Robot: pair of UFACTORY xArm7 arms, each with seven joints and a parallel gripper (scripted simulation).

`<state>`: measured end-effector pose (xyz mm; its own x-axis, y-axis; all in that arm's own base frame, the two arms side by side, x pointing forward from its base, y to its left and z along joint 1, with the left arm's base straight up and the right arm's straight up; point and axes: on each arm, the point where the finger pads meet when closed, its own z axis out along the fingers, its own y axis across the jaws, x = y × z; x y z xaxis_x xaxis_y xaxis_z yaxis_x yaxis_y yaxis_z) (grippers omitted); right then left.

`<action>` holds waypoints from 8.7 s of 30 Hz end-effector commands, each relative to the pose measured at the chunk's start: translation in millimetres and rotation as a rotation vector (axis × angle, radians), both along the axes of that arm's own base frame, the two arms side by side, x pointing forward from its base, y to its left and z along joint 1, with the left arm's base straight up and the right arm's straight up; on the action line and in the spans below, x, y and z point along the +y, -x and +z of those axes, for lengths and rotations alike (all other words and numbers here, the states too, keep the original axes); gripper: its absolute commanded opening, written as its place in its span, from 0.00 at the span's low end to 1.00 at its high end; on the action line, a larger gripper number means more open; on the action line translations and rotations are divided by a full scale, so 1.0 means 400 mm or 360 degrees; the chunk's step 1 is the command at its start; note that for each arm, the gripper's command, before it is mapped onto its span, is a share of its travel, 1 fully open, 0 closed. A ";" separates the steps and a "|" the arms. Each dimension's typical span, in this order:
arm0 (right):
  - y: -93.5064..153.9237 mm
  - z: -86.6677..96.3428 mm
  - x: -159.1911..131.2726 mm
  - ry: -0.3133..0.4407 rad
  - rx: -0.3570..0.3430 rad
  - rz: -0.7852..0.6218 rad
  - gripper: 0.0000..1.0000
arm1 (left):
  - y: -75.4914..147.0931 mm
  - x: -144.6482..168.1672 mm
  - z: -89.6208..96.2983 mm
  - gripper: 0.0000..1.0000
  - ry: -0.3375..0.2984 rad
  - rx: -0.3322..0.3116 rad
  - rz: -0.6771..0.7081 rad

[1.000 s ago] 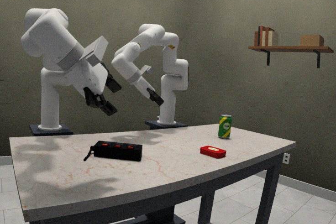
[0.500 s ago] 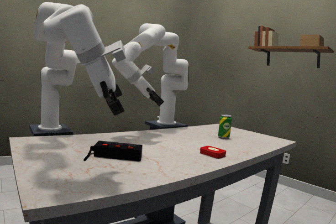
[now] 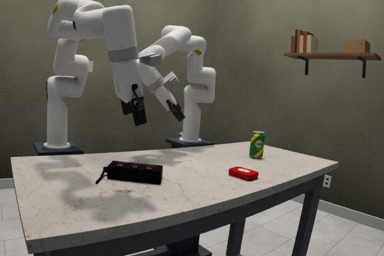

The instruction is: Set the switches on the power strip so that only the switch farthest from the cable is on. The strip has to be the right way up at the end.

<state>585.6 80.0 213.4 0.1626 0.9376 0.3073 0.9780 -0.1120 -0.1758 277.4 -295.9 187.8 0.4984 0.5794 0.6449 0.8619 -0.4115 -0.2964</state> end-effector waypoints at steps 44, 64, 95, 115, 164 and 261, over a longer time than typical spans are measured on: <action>0.097 0.043 0.033 0.0454 -0.0331 0.0812 1.00 | 0.032 -0.002 0.054 1.00 0.0411 0.0917 -0.1087; 0.097 0.043 0.033 0.0454 -0.0331 0.0812 1.00 | 0.040 -0.007 0.081 1.00 0.0564 0.1139 -0.1614; 0.097 0.043 0.033 0.0454 -0.0331 0.0812 1.00 | 0.044 -0.017 0.135 1.00 0.0699 0.1279 -0.2498; 0.097 0.043 0.033 0.0454 -0.0331 0.0812 1.00 | 0.042 -0.019 0.155 1.00 0.0700 0.1269 -0.2797; 0.097 0.043 0.033 0.0454 -0.0331 0.0812 1.00 | -0.254 0.420 0.156 1.00 0.0941 0.0967 -0.2003; 0.097 0.043 0.033 0.0454 -0.0331 0.0812 1.00 | -0.014 1.447 0.156 1.00 0.1221 0.0304 -0.0336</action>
<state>545.7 93.2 228.6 -0.3641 0.9313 0.0111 0.9312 0.3642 -0.0124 292.8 270.1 248.1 0.7347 0.6784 -0.0049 0.6784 -0.7347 -0.0010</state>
